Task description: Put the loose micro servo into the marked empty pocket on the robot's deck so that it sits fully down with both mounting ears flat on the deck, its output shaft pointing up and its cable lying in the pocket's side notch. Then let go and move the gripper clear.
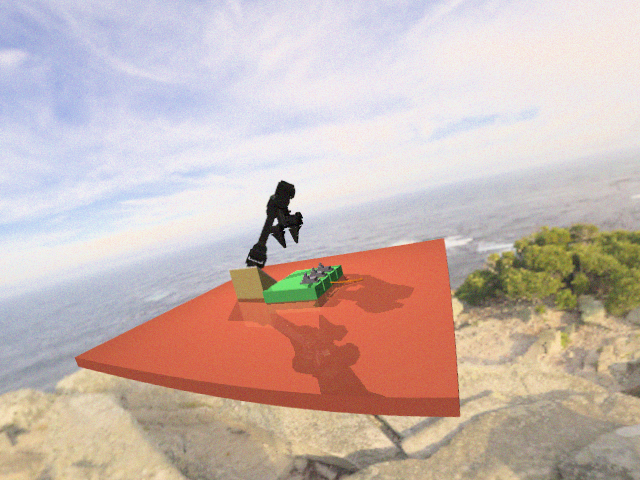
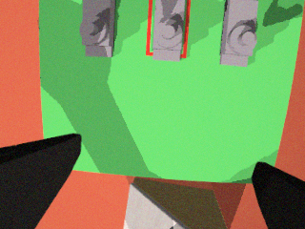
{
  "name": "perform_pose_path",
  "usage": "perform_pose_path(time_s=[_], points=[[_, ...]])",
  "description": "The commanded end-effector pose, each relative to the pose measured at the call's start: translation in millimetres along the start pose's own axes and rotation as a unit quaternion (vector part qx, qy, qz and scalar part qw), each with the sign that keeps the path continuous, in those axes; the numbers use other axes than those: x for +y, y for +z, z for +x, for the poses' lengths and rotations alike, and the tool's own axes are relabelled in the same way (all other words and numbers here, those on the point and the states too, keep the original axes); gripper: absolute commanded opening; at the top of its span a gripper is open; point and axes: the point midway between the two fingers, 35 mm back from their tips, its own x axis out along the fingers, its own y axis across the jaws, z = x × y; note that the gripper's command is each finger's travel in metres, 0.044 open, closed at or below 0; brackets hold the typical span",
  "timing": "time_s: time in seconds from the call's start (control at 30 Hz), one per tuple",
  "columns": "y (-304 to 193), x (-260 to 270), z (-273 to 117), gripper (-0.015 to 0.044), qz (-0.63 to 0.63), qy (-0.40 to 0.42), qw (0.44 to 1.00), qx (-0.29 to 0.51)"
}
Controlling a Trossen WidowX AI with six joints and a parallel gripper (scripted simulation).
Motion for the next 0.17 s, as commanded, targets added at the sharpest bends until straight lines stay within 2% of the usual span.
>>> perform_pose_path(time_s=[0.0,0.13], points=[[-1.0,-0.2,-0.1,0.0440,0.002,-0.001,1.000,0.004],[-1.0,-0.2,-0.1,0.0440,0.002,-0.001,1.000,0.004]])
